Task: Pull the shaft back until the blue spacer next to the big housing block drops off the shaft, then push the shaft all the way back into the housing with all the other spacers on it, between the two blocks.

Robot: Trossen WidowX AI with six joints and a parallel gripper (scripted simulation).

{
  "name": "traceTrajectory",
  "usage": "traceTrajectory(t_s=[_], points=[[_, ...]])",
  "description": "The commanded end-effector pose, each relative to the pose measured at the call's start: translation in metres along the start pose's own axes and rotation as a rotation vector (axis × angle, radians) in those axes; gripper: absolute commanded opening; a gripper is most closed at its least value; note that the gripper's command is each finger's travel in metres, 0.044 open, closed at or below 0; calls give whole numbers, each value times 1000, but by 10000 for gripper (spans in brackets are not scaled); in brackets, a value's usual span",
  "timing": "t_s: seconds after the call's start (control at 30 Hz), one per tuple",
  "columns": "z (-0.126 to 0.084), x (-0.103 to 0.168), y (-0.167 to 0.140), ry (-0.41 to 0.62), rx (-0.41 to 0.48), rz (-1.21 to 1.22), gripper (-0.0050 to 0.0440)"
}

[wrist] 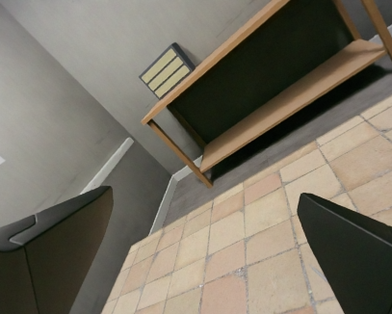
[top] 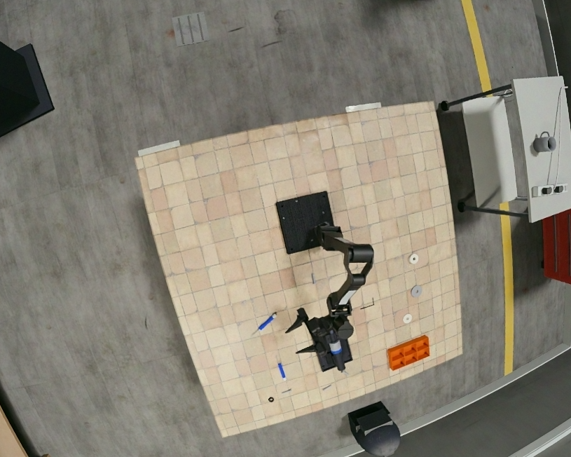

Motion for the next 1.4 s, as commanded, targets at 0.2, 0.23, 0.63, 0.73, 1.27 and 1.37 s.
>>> traceTrajectory(t_s=[0.2,0.23,0.63,0.73,1.27,1.37], points=[[-1,-5,6,-7,-11,23,400],[-1,-5,6,-7,-11,23,400],[2,4,13,33,-18,-46,440],[8,17,32,127,-46,-194,440],[16,48,69,399,-111,-597,440],[16,53,75,458,-124,-677,440]])
Point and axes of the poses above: the point midway between the two fingers, 35 mm back from their tips, its own z axis out along the fingers, its own y axis across the jaws, x = y × z, the point moved 9 cm from there along -z, back along the fingers, and after that the axes turned 5 degrees about z, right-handed, at the moved point
